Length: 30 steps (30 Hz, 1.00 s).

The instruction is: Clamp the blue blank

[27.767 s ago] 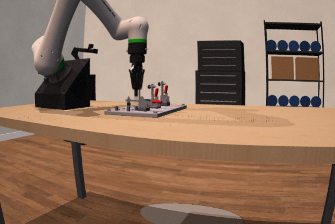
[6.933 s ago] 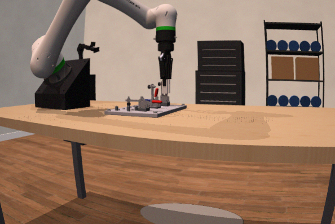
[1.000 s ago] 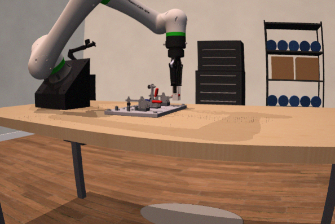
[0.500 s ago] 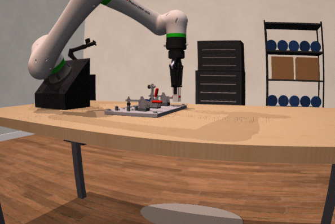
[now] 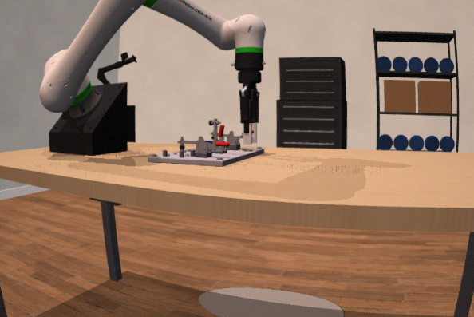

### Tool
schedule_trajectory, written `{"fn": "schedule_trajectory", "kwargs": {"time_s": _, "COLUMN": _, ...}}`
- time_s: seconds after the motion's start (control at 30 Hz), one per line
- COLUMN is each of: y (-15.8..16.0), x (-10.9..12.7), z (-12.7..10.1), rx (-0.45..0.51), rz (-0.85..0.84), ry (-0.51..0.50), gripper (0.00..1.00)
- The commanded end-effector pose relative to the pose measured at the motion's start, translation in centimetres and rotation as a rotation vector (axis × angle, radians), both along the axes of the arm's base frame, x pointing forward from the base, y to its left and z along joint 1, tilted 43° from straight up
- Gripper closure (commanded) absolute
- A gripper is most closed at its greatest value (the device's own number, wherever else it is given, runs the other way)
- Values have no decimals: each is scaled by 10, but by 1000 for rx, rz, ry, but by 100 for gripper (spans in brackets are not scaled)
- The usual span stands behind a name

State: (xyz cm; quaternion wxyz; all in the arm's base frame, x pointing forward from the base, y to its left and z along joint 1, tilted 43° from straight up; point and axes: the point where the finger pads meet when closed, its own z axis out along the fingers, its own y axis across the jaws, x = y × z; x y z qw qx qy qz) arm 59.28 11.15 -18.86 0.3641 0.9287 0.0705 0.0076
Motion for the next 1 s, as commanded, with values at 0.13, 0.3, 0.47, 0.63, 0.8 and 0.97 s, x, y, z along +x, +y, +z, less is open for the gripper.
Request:
{"fn": "schedule_trajectory", "kwargs": {"time_s": 0.13, "y": 0, "x": 0, "z": 0, "rx": 0, "rz": 0, "ry": 0, "gripper": 72}}
{"fn": "schedule_trajectory", "kwargs": {"time_s": 0.3, "y": 0, "x": 0, "z": 0, "rx": 0, "rz": 0, "ry": 0, "gripper": 72}}
{"fn": "schedule_trajectory", "kwargs": {"time_s": 0.47, "y": 0, "x": 0, "z": 0, "rx": 0, "rz": 0, "ry": 0, "gripper": 72}}
{"fn": "schedule_trajectory", "kwargs": {"time_s": 0.63, "y": 0, "x": 0, "z": 0, "rx": 0, "rz": 0, "ry": 0, "gripper": 72}}
{"fn": "schedule_trajectory", "kwargs": {"time_s": 0.8, "y": 2, "x": 0, "z": 1, "rx": 0, "rz": 0, "ry": 0, "gripper": 72}}
{"fn": "schedule_trajectory", "kwargs": {"time_s": 0.97, "y": 14, "x": -1, "z": 15, "rx": 0, "rz": 0, "ry": 0, "gripper": 72}}
